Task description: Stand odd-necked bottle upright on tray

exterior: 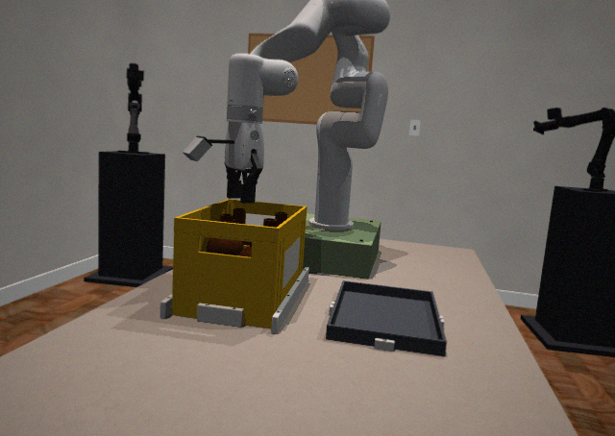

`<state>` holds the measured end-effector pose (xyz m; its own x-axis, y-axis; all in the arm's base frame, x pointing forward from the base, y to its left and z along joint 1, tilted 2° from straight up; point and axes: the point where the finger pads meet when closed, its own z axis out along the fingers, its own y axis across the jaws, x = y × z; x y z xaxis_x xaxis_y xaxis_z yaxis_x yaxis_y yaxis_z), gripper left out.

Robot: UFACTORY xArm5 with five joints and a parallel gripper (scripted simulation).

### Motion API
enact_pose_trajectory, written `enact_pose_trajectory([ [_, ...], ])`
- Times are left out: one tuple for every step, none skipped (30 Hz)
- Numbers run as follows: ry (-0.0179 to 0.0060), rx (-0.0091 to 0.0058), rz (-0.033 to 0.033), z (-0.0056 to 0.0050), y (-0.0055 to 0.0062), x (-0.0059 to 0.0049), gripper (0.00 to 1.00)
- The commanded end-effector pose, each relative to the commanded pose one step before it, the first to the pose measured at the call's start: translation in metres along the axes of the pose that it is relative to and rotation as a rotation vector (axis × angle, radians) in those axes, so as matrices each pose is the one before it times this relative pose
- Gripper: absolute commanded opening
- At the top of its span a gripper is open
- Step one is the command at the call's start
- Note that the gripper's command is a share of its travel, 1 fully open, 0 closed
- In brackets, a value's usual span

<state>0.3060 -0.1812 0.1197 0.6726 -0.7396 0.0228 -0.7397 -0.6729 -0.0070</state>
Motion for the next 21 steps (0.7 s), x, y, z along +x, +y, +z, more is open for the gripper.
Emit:
enact_pose_trajectory([
  [0.00330,0.00103,0.00001,-0.00112,-0.00035,0.00113,0.65],
  [0.00000,0.00000,0.00000,0.00000,0.00000,0.00000,0.65],
  [0.00000,0.00000,0.00000,0.00000,0.00000,0.00000,0.65],
  [0.00000,0.00000,0.00000,0.00000,0.00000,0.00000,0.65],
  [0.00000,0.00000,0.00000,0.00001,0.00000,0.00000,0.65],
  [0.00000,0.00000,0.00000,0.00003,0.00000,0.00000,0.65],
  [0.00000,0.00000,0.00000,0.00006,0.00000,0.00000,0.65],
  [0.00000,0.00000,0.00000,0.00010,-0.00001,0.00000,0.65],
  [0.00000,0.00000,0.00000,0.00014,-0.00001,-0.00001,0.65],
  [0.00000,0.00000,0.00000,0.00000,0.00000,0.00000,0.65],
  [0.00000,0.00000,0.00000,0.00000,0.00000,0.00000,0.65],
  [0.00000,0.00000,0.00000,0.00019,-0.00001,-0.00001,0.65],
  [0.00000,0.00000,0.00000,0.00025,-0.00002,-0.00001,0.65],
  [0.00000,0.00000,0.00000,0.00031,-0.00002,-0.00001,0.65],
  [0.00000,0.00000,0.00000,0.00037,-0.00003,-0.00001,0.65],
  [0.00000,0.00000,0.00000,0.00043,-0.00003,-0.00002,0.65],
  [0.00000,0.00000,0.00000,0.00050,-0.00004,-0.00002,0.65],
  [0.00000,0.00000,0.00000,0.00056,-0.00004,-0.00003,0.65],
  [0.00000,0.00000,0.00000,0.00063,-0.00005,-0.00003,0.65],
  [0.00000,0.00000,0.00000,0.00070,-0.00005,-0.00003,0.65],
  [0.00000,0.00000,0.00000,0.00076,-0.00005,-0.00004,0.65],
])
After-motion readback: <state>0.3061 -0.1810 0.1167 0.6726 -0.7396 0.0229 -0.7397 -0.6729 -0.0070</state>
